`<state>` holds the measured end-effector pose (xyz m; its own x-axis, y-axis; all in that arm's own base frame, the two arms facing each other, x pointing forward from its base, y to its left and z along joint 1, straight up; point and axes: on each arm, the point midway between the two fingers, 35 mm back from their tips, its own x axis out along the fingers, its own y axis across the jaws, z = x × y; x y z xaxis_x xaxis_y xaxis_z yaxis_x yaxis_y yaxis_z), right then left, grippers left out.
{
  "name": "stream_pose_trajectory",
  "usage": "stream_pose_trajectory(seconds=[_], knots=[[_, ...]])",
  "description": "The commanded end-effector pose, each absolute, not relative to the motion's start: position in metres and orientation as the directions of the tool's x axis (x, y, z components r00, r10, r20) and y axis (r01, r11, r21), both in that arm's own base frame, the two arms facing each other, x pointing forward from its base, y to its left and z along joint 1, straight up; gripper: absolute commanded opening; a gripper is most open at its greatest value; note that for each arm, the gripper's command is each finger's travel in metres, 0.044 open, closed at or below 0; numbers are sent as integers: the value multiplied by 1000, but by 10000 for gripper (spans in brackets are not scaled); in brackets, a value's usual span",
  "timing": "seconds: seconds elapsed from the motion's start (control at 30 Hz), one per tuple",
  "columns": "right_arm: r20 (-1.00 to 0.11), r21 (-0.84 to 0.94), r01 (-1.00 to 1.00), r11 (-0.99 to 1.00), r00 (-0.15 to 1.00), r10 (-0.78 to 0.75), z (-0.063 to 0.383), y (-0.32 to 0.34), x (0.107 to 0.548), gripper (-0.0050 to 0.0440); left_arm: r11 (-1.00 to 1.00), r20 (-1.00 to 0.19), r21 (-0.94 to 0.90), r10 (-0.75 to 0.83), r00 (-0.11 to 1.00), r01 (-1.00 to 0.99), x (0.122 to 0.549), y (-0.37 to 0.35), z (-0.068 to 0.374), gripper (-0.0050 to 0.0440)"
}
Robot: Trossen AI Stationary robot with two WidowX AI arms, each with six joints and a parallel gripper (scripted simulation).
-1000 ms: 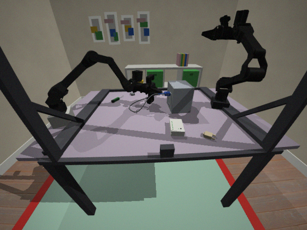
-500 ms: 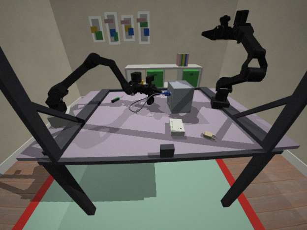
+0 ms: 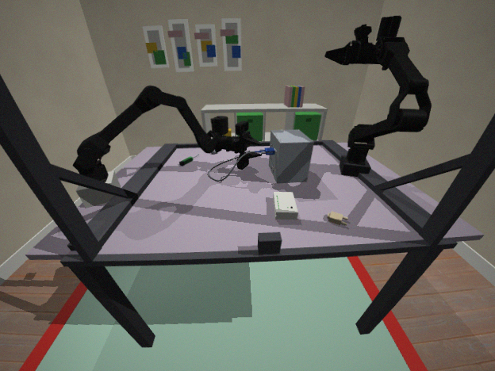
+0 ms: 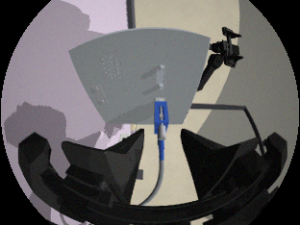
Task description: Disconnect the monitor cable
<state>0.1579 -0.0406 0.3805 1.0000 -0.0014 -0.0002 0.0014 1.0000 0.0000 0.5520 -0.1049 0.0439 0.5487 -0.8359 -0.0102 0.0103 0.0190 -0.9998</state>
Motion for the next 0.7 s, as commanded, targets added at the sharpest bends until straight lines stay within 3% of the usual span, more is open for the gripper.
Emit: stream_pose_trajectory(seconds=[0.0, 0.23, 0.67], knots=[[1, -6, 0, 1000, 1000, 0, 383, -39, 158, 440, 18, 5, -999, -838, 546, 37, 554, -105, 57, 288], [1, -6, 0, 1000, 1000, 0, 383, -39, 158, 440, 18, 5, -999, -838, 546, 37, 554, -105, 57, 440], [1, -6, 0, 1000, 1000, 0, 383, -39, 158, 440, 76, -26, -995, -827, 562, 66, 558, -105, 60, 440]])
